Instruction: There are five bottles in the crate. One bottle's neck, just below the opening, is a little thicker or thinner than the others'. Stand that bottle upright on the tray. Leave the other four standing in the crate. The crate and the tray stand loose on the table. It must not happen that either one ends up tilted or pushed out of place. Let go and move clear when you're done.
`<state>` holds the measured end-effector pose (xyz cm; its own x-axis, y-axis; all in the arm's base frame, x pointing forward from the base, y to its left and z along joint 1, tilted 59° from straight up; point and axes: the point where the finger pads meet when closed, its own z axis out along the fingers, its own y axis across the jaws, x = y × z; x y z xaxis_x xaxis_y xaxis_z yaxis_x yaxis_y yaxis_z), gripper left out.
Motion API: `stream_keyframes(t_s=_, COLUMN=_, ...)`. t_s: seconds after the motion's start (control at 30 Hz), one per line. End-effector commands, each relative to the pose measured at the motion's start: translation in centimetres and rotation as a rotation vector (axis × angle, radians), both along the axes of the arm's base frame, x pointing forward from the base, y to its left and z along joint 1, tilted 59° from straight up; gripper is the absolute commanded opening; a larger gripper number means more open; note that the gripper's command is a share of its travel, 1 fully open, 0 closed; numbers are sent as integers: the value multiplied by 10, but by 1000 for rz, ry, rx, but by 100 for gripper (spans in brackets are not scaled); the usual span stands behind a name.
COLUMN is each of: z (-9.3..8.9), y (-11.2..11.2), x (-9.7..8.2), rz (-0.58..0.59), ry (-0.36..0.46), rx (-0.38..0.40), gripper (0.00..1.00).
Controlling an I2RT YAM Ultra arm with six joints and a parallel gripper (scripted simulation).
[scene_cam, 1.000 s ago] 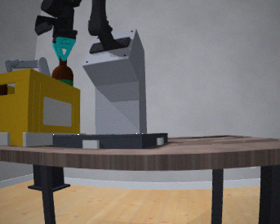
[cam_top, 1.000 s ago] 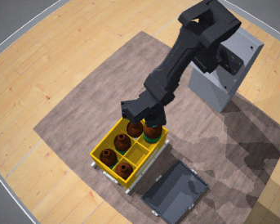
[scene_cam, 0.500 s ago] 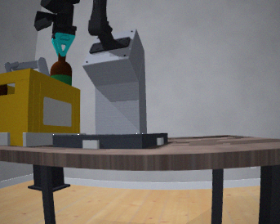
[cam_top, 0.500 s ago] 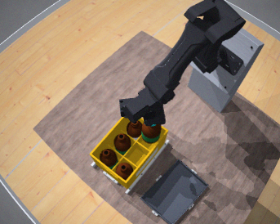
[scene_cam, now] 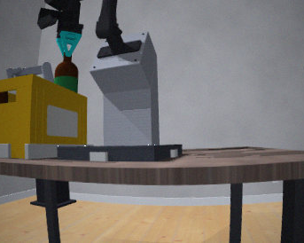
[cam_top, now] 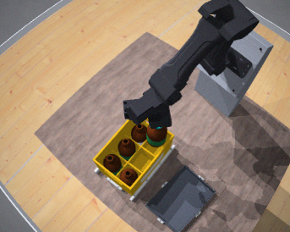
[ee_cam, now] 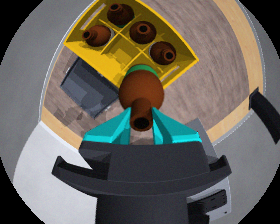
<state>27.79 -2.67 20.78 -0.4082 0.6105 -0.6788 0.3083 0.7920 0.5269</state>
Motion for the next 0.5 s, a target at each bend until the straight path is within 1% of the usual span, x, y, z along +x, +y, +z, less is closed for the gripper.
stream_keyframes(t_s=0.0, z=20, y=-3, x=-8, rz=-6, ry=-37, rx=-14, gripper=0)
stream_keyframes(t_s=0.47, z=23, y=-3, x=-13, rz=-6, ry=-37, rx=-15, gripper=0)
